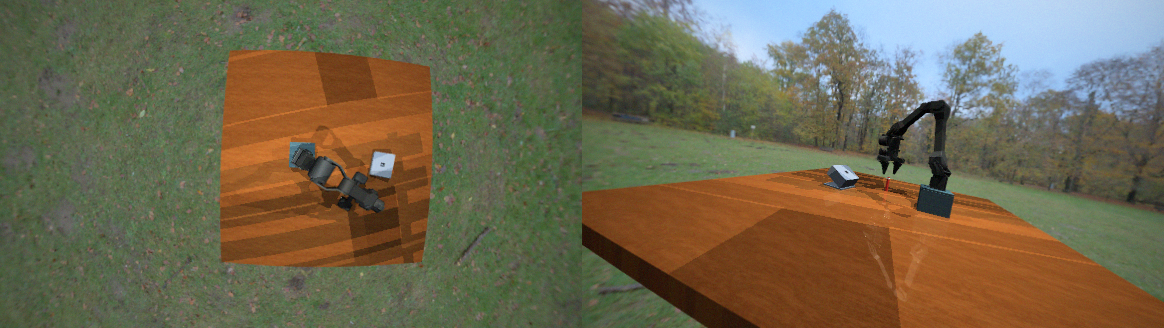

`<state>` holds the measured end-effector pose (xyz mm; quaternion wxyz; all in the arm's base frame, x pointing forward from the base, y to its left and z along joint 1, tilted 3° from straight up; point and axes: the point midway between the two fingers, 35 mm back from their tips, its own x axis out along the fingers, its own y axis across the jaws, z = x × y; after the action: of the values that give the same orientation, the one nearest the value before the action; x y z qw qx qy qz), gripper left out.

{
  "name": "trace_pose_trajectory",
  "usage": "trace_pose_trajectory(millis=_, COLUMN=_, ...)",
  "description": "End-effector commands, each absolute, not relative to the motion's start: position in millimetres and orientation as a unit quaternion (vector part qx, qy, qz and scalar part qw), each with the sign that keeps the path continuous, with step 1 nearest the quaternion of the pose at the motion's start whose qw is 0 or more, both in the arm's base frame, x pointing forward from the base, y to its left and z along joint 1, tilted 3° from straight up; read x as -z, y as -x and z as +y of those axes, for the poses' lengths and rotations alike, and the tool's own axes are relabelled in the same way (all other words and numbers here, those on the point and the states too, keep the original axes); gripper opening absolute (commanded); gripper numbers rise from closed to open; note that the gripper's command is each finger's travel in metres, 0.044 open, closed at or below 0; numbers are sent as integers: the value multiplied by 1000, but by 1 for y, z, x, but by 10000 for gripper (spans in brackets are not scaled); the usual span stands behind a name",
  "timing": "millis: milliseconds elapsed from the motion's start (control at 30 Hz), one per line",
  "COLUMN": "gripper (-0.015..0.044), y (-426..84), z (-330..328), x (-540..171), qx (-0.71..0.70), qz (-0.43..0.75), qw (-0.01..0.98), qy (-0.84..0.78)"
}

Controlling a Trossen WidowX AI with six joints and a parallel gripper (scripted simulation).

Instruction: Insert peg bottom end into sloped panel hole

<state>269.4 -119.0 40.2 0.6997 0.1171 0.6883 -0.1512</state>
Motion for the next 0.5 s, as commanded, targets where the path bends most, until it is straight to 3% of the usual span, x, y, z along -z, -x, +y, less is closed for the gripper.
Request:
trace_pose_trajectory(millis=0, gripper=440, y=-269, z=-119, x=-33, qx=154, qz=691, qw=696, qy=-118)
trace_pose_trajectory(millis=467, gripper=440, y=-269, z=-121, x=-10, qx=154, qz=692, qw=696, qy=-118)
